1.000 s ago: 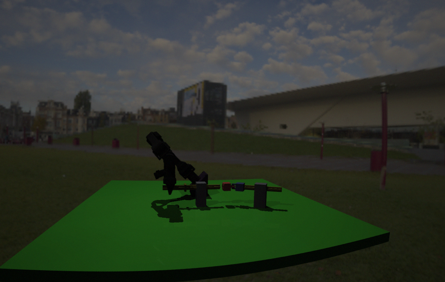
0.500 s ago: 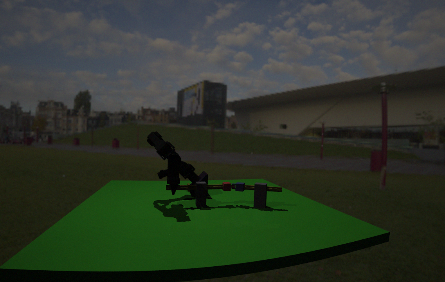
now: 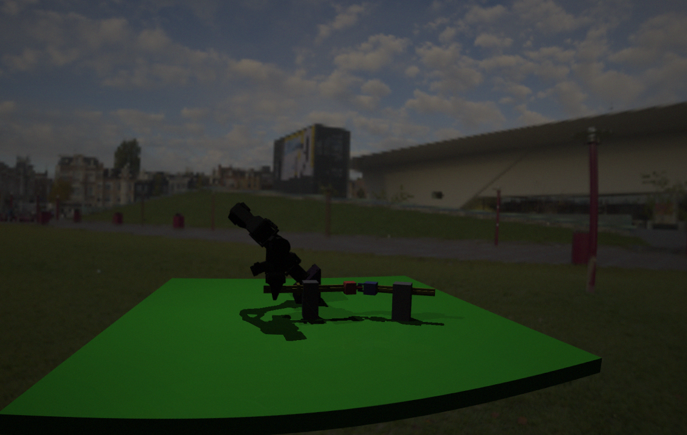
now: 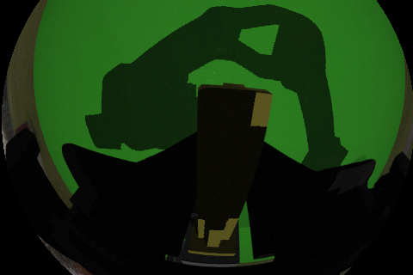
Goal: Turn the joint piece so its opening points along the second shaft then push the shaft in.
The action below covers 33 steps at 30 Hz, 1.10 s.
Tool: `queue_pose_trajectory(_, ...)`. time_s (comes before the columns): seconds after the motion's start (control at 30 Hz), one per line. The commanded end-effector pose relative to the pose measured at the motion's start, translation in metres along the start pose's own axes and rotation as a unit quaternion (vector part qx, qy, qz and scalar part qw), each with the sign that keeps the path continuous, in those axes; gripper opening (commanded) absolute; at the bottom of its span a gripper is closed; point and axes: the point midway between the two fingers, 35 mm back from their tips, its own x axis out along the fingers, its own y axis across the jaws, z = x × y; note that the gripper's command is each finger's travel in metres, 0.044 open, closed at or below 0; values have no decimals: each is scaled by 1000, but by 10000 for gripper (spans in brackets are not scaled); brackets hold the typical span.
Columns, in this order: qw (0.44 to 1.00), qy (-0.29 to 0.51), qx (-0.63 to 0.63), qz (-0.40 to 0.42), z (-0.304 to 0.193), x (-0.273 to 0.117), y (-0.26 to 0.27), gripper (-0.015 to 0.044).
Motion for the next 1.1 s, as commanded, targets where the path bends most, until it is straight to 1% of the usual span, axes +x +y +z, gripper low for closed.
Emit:
queue_pose_trajectory(0.0,1000,4,-1,0,-9,0,0,0)
queue_pose_trajectory(0.7,1000,0,0,0,-11,0,0,0)
queue_pose_trajectory(0.77,1000,0,0,0,-11,0,0,53)
queue_pose_trajectory(0.8,1000,0,0,0,-11,0,0,67)
queue_pose_trajectory(0.97,1000,0,0,0,-11,0,0,67)
queue_pose_trajectory(1.07,1000,0,0,0,-11,0,0,146)
